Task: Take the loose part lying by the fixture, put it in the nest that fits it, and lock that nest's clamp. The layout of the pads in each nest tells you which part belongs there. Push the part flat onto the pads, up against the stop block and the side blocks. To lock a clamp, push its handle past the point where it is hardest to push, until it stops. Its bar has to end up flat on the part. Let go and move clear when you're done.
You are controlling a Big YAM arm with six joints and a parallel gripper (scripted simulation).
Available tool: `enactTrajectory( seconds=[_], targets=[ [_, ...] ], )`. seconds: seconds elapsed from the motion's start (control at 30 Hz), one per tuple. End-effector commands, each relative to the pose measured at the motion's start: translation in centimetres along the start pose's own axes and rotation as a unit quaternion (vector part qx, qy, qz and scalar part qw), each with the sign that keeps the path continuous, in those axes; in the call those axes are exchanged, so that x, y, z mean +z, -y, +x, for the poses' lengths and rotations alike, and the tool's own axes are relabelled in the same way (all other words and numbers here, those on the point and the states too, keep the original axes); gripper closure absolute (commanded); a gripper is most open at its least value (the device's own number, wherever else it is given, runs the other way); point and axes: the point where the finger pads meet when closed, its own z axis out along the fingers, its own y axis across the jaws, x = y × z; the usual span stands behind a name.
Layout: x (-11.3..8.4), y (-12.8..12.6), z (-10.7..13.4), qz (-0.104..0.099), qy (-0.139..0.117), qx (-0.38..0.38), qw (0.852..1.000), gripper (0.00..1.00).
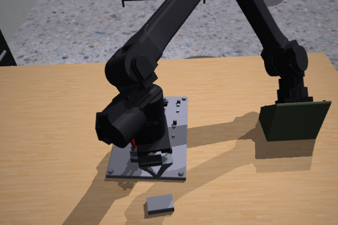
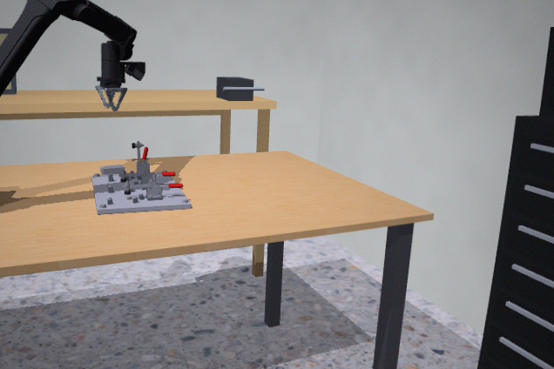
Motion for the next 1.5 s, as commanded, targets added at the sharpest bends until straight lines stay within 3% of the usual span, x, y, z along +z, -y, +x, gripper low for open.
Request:
enactTrajectory(
  seconds=[0.0,1.07,1.3,1.37,1.4,1.47],
  targets=[
    [-2.0,-1.4,-1.4,-0.018,0.022,0.006,1.0,0.08],
    [-2.0,-1.3,-1.3,-0.017,0.022,0.005,1.0,0.08],
    [1.0,-0.1,-0.4,-0.003,-0.001,0.0,1.0,0.08],
    [1.0,-0.1,-0.4,-0.003,-0.001,0.0,1.0,0.08],
    [-0.5,-0.6,-2.0,-0.018,0.015,0.012,1.0,0.08],
    [1.2,0.2,-0.6,-0.006,0.002,0.003,1.0,0.08]
  ],
)
